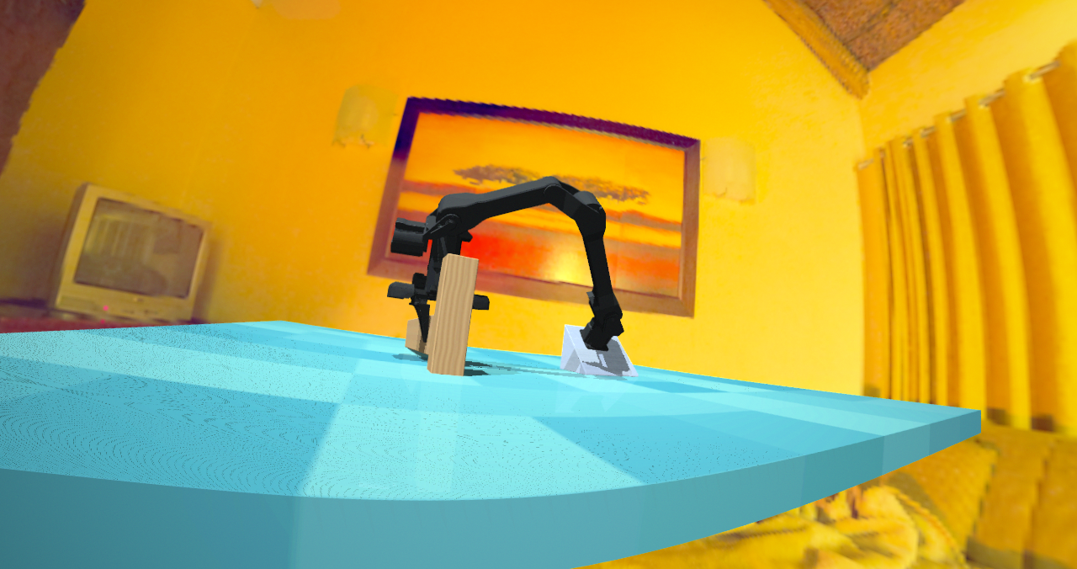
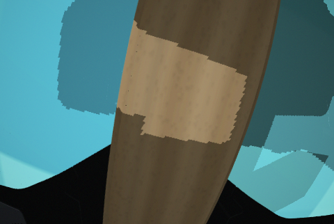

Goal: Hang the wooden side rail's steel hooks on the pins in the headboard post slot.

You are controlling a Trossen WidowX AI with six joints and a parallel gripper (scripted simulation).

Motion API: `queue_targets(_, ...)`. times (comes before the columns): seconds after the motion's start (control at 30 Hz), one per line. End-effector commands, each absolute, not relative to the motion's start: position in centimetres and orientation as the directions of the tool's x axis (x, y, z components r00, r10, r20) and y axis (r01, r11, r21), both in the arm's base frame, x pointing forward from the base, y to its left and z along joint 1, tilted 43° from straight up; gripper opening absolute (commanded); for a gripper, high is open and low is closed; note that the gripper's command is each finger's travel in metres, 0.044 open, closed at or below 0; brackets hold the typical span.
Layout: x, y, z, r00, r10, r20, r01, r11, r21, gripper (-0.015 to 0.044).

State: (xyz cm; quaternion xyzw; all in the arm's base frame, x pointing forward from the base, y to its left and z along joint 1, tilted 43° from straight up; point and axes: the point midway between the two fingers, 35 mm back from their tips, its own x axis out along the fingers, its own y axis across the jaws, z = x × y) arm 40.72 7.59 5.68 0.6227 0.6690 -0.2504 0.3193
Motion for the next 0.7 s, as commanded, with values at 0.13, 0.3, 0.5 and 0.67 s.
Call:
queue_targets(0.13, 40.87, 7.71, 6.01, -0.010, 0.678, -0.735, 0.993, 0.096, 0.075, 0.0000)
queue_targets(0.3, 40.87, 7.77, 5.95, -0.010, 0.678, -0.735, 0.993, 0.096, 0.075, 0.0000)
queue_targets(0.5, 40.87, 7.84, 5.88, -0.010, 0.678, -0.735, 0.993, 0.096, 0.075, 0.0000)
queue_targets(0.67, 40.87, 7.90, 5.82, -0.010, 0.678, -0.735, 0.993, 0.096, 0.075, 0.0000)
